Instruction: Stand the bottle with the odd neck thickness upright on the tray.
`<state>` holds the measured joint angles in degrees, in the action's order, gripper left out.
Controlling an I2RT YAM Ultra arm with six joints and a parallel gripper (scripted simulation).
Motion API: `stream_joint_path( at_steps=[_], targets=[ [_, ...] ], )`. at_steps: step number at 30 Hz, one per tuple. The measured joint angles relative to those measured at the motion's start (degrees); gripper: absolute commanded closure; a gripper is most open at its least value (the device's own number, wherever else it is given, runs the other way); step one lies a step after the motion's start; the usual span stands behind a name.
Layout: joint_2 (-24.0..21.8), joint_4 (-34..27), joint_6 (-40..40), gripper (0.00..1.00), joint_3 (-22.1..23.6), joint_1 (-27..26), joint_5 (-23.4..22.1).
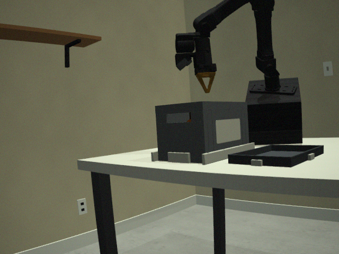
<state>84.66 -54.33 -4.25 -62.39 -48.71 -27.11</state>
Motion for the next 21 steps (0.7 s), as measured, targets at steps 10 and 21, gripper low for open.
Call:
stream_joint_path(
  at_steps=[10,21],
  targets=[
    [-0.02,0.0,-0.13,1.0,0.02,0.07,0.09],
    [-12.55,0.85,-11.43,1.0,6.82,14.36,2.84]
  ],
)
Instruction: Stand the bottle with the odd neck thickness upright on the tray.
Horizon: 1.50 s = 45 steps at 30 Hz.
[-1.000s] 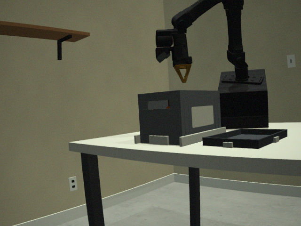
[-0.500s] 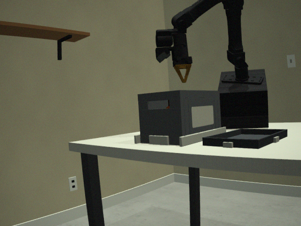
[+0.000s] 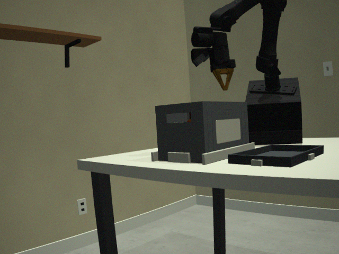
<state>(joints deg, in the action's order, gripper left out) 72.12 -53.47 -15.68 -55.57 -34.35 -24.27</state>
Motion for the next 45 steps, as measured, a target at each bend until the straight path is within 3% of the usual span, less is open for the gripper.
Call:
stream_joint_path(
  at_steps=[2,3,13,45],
  targets=[
    [-2.1,-0.04,-2.19,1.0,1.11,2.36,0.42],
    [-2.71,-0.02,-3.06,0.39,1.38,2.97,0.61],
    [-3.23,0.07,-6.6,0.39,1.4,3.21,2.25],
    [-3.23,0.07,-6.97,0.39,1.4,3.21,2.54]
  ],
)
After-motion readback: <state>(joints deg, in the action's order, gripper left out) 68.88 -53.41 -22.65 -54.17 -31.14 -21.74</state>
